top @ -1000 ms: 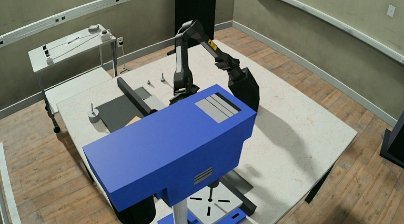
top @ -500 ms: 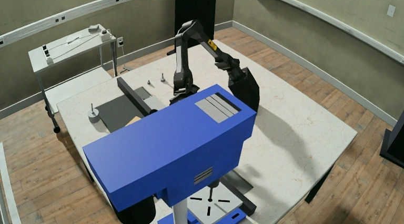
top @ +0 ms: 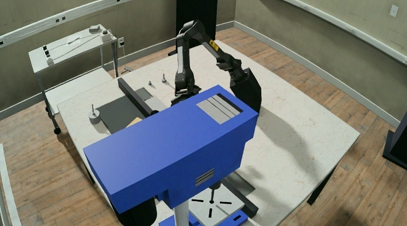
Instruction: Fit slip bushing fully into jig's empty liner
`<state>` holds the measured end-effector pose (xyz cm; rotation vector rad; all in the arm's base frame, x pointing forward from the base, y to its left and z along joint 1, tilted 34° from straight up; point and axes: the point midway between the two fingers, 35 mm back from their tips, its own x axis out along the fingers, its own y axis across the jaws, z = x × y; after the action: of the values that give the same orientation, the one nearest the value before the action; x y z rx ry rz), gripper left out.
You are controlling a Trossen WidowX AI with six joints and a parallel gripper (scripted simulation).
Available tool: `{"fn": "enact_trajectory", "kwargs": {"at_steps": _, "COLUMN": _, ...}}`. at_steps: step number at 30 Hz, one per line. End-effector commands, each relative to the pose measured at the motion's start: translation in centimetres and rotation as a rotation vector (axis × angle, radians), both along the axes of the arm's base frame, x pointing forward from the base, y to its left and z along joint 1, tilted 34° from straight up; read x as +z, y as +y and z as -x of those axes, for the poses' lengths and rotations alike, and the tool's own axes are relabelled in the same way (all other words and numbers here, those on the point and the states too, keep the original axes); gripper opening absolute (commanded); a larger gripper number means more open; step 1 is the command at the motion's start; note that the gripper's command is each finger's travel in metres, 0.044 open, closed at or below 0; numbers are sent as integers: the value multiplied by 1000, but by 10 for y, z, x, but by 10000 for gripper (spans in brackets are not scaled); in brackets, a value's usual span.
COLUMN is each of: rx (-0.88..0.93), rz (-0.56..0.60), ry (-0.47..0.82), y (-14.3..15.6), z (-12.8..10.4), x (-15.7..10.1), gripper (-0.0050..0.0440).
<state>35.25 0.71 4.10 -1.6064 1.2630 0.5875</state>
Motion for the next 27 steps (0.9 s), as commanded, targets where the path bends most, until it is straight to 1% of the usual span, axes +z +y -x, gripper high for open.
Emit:
{"fn": "enact_trajectory", "kwargs": {"at_steps": 1, "rx": 0, "rz": -7, "ry": -4, "y": -2, "z": 0, "x": 0, "gripper": -50}}
{"fn": "enact_trajectory", "kwargs": {"at_steps": 5, "rx": 0, "rz": -8, "ry": -6, "y": -1, "z": 1, "x": 1, "gripper": -50}}
{"fn": "enact_trajectory", "kwargs": {"at_steps": 8, "rx": -1, "rz": -11, "ry": -19, "y": 0, "z": -1, "x": 7, "gripper": -50}}
{"fn": "enact_trajectory", "kwargs": {"at_steps": 16, "rx": 0, "rz": -5, "ry": -3, "y": -3, "z": -3, "x": 0, "gripper": -50}}
{"fn": "enact_trajectory", "kwargs": {"at_steps": 27, "rx": -2, "rz": -5, "ry": -10, "y": -2, "z": -6, "x": 3, "gripper": -50}}
